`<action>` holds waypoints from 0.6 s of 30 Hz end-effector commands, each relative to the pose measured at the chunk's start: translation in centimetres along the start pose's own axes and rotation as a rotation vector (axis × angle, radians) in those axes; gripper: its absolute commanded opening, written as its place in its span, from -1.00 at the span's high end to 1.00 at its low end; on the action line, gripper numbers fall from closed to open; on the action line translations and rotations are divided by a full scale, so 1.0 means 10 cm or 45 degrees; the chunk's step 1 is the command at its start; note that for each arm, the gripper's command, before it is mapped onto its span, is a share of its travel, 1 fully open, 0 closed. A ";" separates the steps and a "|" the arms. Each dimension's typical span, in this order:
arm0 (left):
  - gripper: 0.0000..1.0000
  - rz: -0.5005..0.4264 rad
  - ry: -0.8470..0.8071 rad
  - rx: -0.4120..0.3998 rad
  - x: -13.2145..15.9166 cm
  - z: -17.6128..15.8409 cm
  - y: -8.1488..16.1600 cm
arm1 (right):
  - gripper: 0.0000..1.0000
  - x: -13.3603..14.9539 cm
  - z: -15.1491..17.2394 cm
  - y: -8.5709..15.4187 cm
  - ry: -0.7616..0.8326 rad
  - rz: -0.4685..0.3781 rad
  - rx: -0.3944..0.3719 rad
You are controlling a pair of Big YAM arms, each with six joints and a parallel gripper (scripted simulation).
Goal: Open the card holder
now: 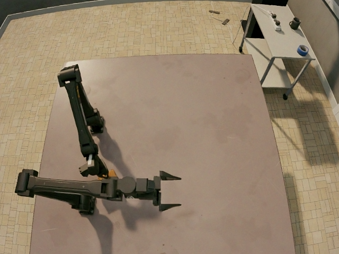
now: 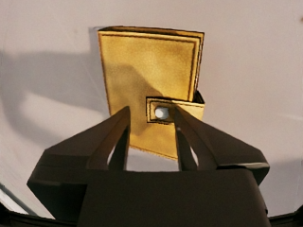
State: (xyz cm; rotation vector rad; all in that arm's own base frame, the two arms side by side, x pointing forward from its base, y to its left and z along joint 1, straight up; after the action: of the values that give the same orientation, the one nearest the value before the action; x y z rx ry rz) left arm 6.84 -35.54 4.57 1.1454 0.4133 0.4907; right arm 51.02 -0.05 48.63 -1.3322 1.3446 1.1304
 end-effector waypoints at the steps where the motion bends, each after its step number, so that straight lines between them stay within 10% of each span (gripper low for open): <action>1: 0.33 0.016 -0.009 0.042 0.03 -0.11 -0.06 | -1.00 -0.33 -0.06 0.04 0.000 -0.077 0.013; 18: 0.33 -0.036 0.005 -0.063 -0.17 0.27 0.41 | -1.00 -0.33 -0.06 0.04 0.000 -0.077 0.013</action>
State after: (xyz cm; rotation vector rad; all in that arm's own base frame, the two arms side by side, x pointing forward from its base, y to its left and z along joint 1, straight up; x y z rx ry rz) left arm 6.44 -34.87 7.11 1.1338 0.4134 0.4863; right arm 51.02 -0.05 48.63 -1.3322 1.3446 1.1304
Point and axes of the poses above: on each arm, the point where the finger pads meet when closed, its own y axis back along the fingers, its own z axis across the jaws, x = y × z, the point moved 1 cm from there along y, back along the fingers, and after that the axes turned 10 degrees about y, right-handed, at the moved point
